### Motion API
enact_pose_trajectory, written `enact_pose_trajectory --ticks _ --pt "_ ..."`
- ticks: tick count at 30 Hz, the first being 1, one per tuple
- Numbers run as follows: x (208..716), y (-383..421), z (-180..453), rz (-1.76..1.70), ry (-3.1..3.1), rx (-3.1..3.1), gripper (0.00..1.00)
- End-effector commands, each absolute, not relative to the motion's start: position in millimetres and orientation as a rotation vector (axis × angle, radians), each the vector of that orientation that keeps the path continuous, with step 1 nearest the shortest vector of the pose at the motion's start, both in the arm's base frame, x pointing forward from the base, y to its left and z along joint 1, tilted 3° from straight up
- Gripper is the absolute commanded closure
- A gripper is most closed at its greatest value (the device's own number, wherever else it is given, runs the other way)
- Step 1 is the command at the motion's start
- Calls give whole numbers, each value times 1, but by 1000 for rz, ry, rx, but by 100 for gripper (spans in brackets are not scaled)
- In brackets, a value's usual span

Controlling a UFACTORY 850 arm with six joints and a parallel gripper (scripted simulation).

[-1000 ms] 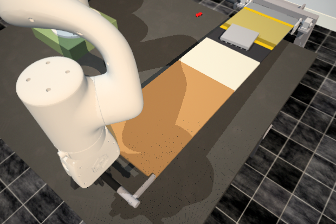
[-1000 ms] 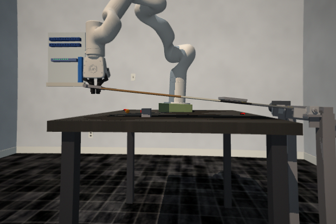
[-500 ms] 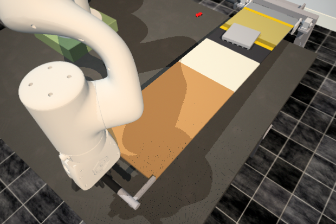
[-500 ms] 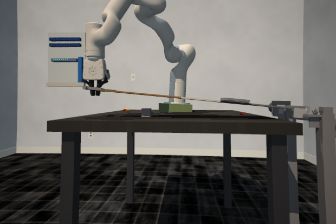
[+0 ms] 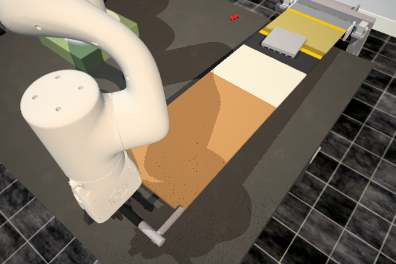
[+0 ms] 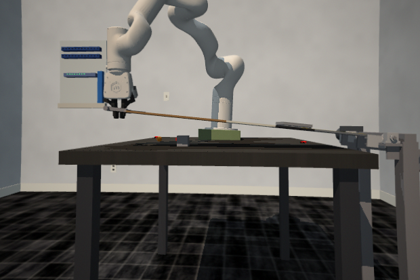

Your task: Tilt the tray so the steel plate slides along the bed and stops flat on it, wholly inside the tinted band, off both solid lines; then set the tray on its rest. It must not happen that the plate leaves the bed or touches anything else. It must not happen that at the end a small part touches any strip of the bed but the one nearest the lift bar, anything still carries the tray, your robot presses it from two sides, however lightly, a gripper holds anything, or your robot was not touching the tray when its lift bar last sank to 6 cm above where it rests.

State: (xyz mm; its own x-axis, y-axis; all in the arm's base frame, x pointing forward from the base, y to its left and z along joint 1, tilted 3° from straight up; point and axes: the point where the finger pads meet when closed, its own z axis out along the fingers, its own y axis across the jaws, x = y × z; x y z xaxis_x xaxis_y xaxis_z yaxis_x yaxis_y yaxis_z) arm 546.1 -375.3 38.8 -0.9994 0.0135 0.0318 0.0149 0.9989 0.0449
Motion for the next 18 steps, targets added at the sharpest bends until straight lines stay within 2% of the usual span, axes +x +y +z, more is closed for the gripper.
enact_pose_trajectory --ticks 1,6,11,18 --pt "548 -375 51 -67 -3112 -22 100" --pt "550 -368 122 -67 -3112 -22 100" --pt "548 -375 51 -67 -3112 -22 100" --pt "547 -376 43 -67 -3112 -22 100"
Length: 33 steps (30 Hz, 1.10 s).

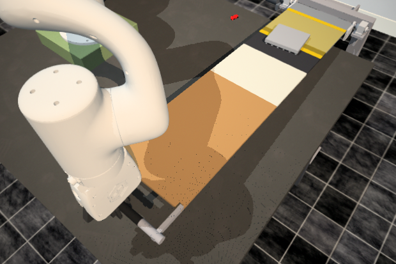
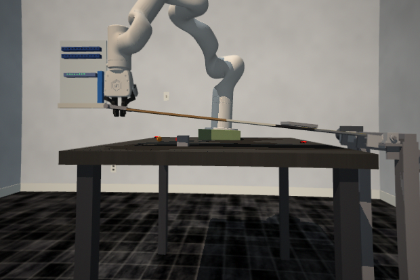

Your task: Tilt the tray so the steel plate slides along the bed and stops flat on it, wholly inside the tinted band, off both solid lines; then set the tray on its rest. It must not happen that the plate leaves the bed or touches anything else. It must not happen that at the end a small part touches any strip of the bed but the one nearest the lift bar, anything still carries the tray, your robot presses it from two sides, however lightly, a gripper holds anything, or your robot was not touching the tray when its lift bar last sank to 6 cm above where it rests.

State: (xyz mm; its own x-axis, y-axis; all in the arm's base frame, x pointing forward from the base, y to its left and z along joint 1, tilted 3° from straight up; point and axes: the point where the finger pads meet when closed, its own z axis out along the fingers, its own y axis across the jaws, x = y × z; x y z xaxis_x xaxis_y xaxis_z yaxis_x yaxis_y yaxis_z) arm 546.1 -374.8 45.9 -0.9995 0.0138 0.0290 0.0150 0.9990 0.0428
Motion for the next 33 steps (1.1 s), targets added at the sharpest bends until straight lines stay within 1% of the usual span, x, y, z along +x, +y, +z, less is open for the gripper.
enact_pose_trajectory --ticks 1,33 --pt "547 -376 44 -67 -3112 -22 100" --pt "548 -375 57 -67 -3112 -22 100"
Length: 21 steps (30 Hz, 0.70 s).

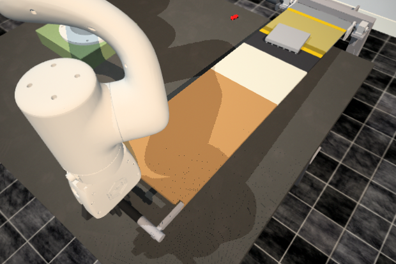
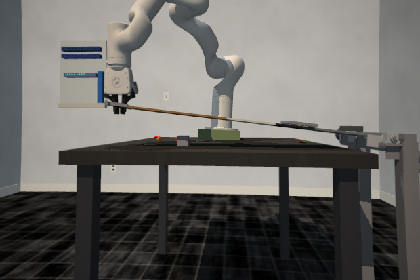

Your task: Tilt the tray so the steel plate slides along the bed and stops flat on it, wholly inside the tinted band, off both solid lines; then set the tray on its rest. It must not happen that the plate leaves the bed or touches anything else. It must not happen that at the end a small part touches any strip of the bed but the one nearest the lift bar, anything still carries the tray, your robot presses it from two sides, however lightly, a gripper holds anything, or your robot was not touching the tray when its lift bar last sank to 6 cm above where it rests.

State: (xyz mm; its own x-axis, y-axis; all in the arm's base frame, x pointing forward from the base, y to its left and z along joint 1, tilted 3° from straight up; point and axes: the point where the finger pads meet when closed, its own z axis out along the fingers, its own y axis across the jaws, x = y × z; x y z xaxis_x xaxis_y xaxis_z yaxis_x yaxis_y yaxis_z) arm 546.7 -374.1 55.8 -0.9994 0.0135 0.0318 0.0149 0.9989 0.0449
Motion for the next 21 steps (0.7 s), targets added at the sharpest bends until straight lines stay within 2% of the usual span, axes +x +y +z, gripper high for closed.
enact_pose_trajectory --ticks 1,6,11,21 --pt "548 -374 64 -67 -3112 -22 100" --pt "550 -366 134 -67 -3112 -22 100" --pt "548 -374 64 -67 -3112 -22 100" --pt "548 -375 57 -67 -3112 -22 100"
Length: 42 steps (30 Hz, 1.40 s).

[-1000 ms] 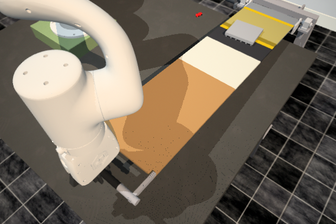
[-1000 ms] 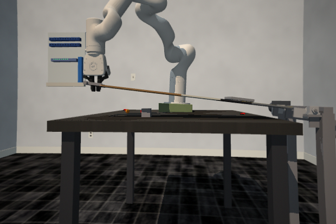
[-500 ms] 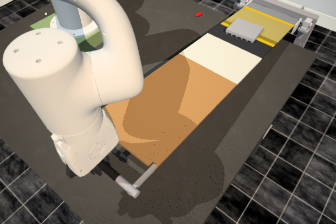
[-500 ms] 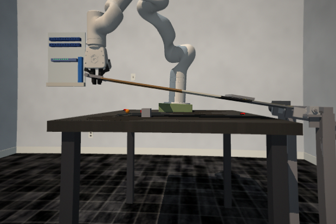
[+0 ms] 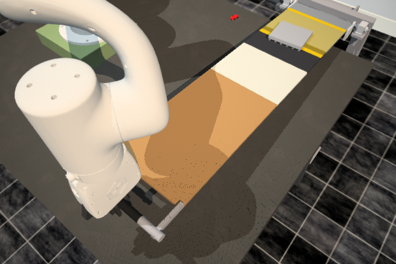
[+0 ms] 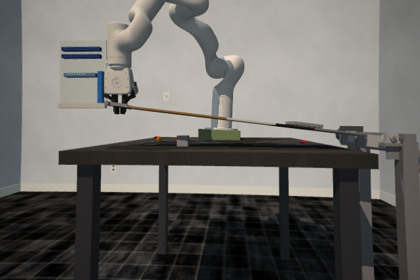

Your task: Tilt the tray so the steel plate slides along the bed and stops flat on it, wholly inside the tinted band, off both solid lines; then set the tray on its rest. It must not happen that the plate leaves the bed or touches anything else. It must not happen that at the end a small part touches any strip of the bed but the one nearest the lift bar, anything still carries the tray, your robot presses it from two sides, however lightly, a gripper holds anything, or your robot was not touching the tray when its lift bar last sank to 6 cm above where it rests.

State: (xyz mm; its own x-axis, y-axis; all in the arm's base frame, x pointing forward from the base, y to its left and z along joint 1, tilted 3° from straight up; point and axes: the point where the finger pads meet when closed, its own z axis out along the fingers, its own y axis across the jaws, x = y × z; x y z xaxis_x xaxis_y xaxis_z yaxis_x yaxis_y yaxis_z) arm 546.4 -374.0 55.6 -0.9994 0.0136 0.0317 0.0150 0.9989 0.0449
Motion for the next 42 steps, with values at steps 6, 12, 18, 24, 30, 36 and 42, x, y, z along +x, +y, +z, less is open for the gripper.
enact_pose_trajectory --ticks 6,12,18,24,30,36,42 --pt "548 -375 60 -67 -3112 -22 100" --pt "548 -374 63 -67 -3112 -22 100" --pt "548 -374 67 -67 -3112 -22 100" --pt "548 -374 68 -67 -3112 -22 100" --pt "548 -374 68 -67 -3112 -22 100" --pt "550 -364 145 -67 -3112 -22 100" --pt "548 -374 69 -67 -3112 -22 100"
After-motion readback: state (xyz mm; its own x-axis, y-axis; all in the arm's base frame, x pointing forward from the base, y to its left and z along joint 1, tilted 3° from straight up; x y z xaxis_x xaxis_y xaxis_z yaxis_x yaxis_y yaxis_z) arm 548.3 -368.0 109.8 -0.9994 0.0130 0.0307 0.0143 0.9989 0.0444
